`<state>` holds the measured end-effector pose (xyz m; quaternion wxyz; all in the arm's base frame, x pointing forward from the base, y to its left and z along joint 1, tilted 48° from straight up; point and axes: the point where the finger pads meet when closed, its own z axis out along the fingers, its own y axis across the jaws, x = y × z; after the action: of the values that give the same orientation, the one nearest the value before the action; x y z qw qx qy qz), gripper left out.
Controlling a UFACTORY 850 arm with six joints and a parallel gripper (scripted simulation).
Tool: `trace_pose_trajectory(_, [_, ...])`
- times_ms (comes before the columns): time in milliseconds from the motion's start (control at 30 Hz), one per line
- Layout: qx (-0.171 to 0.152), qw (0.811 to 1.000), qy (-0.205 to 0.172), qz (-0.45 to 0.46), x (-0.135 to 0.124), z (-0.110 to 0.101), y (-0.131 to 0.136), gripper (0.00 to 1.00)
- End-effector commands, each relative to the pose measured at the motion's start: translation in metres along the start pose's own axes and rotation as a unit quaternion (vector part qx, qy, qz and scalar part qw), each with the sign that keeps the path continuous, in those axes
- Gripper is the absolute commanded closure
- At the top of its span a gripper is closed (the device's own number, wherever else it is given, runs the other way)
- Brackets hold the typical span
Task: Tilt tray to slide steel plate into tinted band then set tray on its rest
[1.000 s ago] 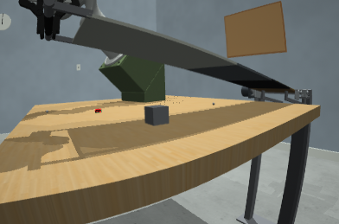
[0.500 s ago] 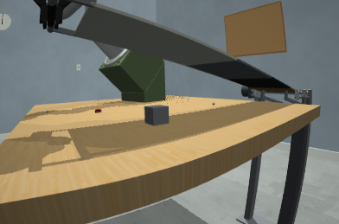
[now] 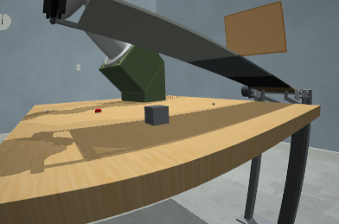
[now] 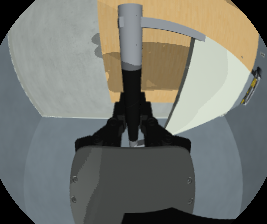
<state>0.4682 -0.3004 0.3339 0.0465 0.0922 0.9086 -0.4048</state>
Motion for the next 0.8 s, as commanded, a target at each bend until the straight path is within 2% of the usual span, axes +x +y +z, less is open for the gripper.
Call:
trace_pose_trajectory(0, [0.0, 1.0, 0.0, -0.001, -0.001, 0.047, -0.01, 1.0])
trace_pose_trajectory(33, [0.0, 1.0, 0.0, -0.001, -0.001, 0.051, -0.011, 1.0])
trace_pose_trajectory(233, [0.0, 1.0, 0.0, -0.001, -0.001, 0.047, -0.01, 1.0])
trace_pose_trajectory(333, [0.0, 1.0, 0.0, -0.001, -0.001, 0.002, 0.0, 1.0])
trace_pose_trajectory(400, [0.0, 1.0, 0.0, -0.001, -0.001, -0.015, 0.004, 1.0])
trace_pose_trajectory(467, [0.0, 1.0, 0.0, -0.001, -0.001, 0.002, 0.0, 1.0])
trace_pose_trajectory(567, [0.0, 1.0, 0.0, -0.001, -0.001, 0.047, -0.01, 1.0])
trace_pose_trajectory(767, [0.0, 1.0, 0.0, -0.001, -0.001, 0.052, -0.011, 1.0])
